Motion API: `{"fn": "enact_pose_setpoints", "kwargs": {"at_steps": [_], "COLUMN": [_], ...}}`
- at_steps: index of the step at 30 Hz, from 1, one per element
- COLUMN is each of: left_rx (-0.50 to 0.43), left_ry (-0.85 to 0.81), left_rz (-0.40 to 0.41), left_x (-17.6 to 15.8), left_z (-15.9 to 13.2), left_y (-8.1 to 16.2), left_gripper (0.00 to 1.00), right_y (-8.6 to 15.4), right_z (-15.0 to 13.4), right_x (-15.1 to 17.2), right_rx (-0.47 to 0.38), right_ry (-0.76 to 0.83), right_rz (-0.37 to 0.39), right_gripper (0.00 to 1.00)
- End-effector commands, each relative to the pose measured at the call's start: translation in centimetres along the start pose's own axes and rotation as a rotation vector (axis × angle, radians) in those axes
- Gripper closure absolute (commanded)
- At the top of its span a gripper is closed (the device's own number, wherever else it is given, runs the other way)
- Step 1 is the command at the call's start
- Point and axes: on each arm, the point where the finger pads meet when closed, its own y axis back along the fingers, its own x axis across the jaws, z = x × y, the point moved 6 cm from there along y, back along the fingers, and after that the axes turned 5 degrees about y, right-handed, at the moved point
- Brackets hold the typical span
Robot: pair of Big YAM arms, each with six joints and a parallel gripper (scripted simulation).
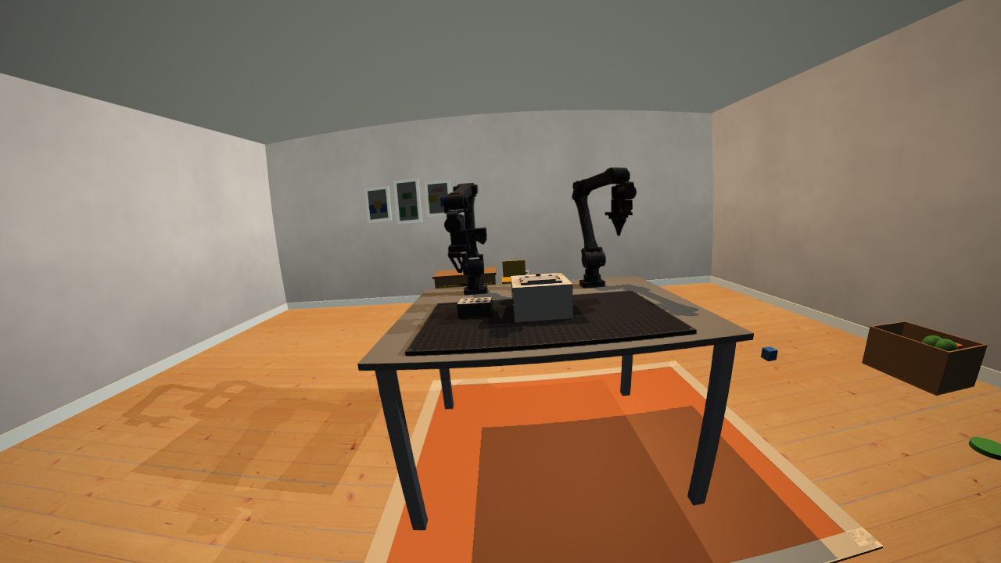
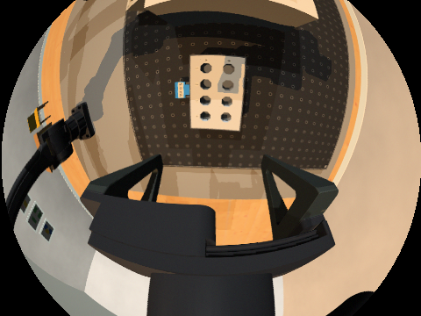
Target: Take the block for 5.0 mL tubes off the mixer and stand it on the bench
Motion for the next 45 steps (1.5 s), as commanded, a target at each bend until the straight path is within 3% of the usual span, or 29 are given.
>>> {"fn": "enact_pose_setpoints", "kwargs": {"at_steps": [1,22,39,45], "left_rx": [-0.042,-0.04,-0.039,-0.039], "left_ry": [-0.002,-0.002,-0.002,-0.002], "left_rz": [0.004,0.005,0.005,0.005], "left_x": [-0.3,-0.3,-0.3,-0.3], "left_z": [-0.2,-0.3,-0.3,-0.4], "left_y": [1.0,1.0,1.0,1.0], "left_gripper": [1.0,1.0,1.0,1.0], "right_y": [4.8,5.4,7.9,9.8], "right_z": [0.5,-0.4,-0.3,-0.2], "right_x": [-0.6,-1.1,-0.9,-0.6], "right_rx": [0.012,0.006,0.005,0.006], "right_ry": [0.002,-0.018,-0.016,-0.015], "right_rz": [-0.095,-0.047,-0.048,-0.066], "right_gripper": [0.0,0.0,0.0,0.0]}}
